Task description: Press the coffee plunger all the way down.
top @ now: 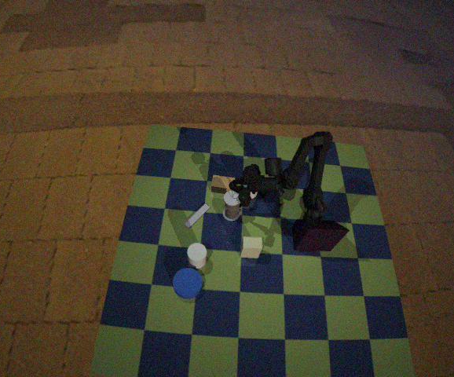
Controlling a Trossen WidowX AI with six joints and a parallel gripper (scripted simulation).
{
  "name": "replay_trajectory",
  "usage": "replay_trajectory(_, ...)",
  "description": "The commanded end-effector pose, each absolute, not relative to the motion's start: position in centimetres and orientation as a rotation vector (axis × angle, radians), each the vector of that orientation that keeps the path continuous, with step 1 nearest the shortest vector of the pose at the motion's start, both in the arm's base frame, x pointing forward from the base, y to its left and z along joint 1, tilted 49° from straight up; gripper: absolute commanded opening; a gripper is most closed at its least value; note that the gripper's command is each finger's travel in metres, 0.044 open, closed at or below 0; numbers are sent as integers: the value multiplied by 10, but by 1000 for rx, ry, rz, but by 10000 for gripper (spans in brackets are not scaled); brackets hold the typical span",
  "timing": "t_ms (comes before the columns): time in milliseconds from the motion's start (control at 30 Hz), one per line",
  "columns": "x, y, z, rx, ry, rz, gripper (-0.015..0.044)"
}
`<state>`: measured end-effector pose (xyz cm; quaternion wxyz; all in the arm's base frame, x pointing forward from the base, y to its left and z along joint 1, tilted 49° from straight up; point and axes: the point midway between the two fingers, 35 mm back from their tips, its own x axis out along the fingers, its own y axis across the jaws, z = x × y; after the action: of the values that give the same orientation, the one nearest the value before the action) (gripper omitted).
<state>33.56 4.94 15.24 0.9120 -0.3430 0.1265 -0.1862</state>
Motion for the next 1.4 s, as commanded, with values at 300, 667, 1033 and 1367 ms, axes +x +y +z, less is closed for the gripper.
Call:
replay_trajectory(300, 337, 21, 123, -744, 315, -408, 124)
replay_trajectory(667, 342, 6, 113, -747, 310, -409, 124)
replay_trajectory(1033, 351, 2, 111, -749, 307, -410, 124)
replay_trajectory(1367, 355, 3, 111, -749, 307, -411, 124)
